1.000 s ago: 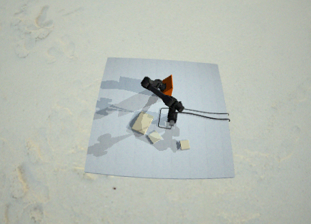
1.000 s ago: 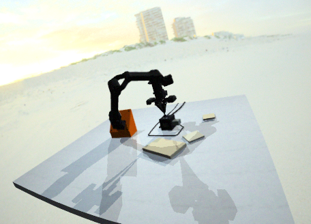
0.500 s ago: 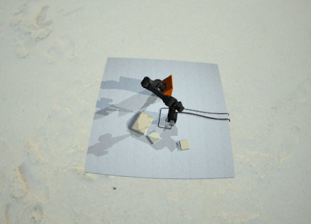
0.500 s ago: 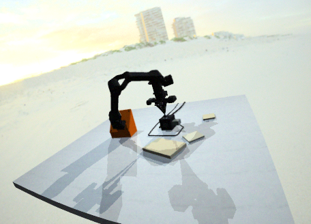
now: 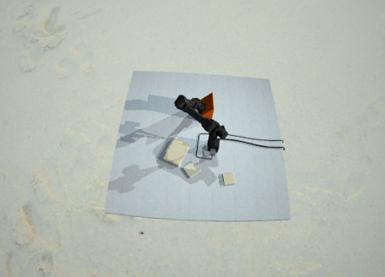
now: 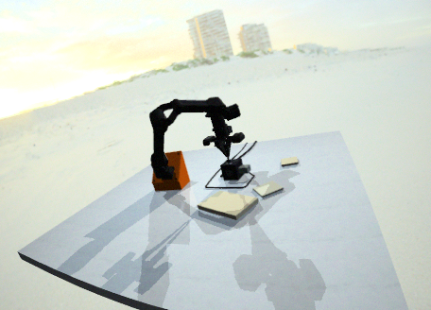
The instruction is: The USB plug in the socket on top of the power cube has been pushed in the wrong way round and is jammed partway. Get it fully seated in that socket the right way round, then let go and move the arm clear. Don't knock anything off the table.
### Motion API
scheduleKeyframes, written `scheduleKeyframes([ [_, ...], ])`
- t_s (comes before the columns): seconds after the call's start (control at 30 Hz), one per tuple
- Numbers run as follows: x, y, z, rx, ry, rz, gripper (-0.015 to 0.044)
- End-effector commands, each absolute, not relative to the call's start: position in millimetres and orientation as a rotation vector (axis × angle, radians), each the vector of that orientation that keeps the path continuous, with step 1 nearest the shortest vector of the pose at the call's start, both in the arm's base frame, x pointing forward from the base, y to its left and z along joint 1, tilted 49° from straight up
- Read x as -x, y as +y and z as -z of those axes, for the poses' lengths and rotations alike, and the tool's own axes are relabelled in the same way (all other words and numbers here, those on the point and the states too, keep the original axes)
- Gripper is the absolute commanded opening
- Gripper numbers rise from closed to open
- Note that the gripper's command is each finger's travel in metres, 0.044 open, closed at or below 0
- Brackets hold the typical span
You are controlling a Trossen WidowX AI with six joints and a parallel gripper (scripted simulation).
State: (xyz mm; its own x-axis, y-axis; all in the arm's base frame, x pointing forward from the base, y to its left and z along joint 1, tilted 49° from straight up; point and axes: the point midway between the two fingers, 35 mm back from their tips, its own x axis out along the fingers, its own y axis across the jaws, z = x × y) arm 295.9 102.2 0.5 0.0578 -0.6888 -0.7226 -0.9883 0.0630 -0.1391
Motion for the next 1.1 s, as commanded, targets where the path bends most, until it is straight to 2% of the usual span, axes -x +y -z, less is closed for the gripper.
scheduleKeyframes([
  [0.0, -296.6, 101.7, -0.5, 1.693, 1.69, -0.588, 0.0],
  [1.07, -296.8, 98.8, 2.0, 1.693, 1.69, -0.588, 0.0],
])
